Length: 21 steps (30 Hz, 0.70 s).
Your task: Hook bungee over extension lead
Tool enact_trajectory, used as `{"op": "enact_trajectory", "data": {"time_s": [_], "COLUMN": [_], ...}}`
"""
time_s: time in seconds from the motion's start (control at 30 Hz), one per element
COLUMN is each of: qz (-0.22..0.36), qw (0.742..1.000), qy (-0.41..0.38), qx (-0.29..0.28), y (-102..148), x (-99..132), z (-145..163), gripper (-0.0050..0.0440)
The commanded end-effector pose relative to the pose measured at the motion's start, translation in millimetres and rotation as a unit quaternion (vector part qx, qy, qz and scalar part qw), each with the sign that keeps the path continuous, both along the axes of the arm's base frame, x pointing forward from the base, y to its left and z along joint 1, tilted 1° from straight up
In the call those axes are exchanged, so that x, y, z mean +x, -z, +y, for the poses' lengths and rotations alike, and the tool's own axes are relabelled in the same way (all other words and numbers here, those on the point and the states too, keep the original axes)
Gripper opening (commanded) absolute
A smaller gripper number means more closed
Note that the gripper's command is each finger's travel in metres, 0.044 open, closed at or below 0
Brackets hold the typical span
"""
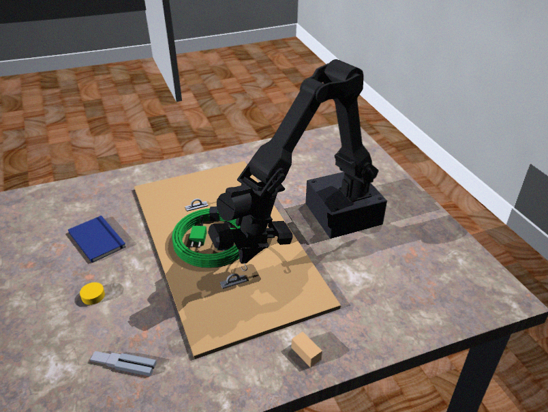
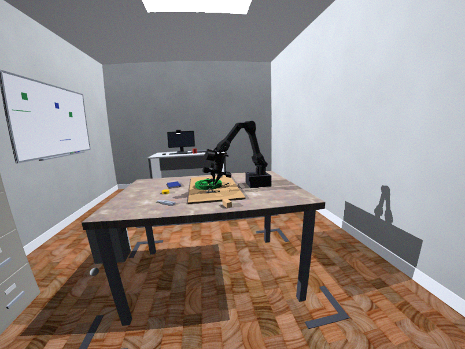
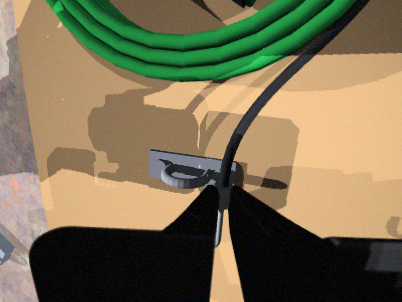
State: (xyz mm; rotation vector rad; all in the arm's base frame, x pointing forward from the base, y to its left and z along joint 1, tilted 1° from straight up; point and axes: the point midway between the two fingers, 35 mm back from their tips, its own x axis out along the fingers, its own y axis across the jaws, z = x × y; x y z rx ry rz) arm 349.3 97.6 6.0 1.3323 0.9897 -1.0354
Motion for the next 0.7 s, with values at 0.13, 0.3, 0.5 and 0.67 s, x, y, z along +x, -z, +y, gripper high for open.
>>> {"op": "enact_trajectory", "data": {"time_s": [0.13, 0.3, 0.5, 0.67], "qz": [-0.014, -0.014, -0.014, -0.014], "qw": [1.000, 1.000, 1.000, 1.000], "qy": [0.000, -0.001, -0.001, -0.002], "qx": [0.005, 0.005, 0.005, 0.005], "y": [-7.6, 1.2, 12.1, 18.3], "x": [5.4, 4.8, 2.5, 1.5], "z": [1.8, 1.7, 1.1, 0.9], "gripper": [-0.0050, -0.0050, -0.0050, -0.0050]}}
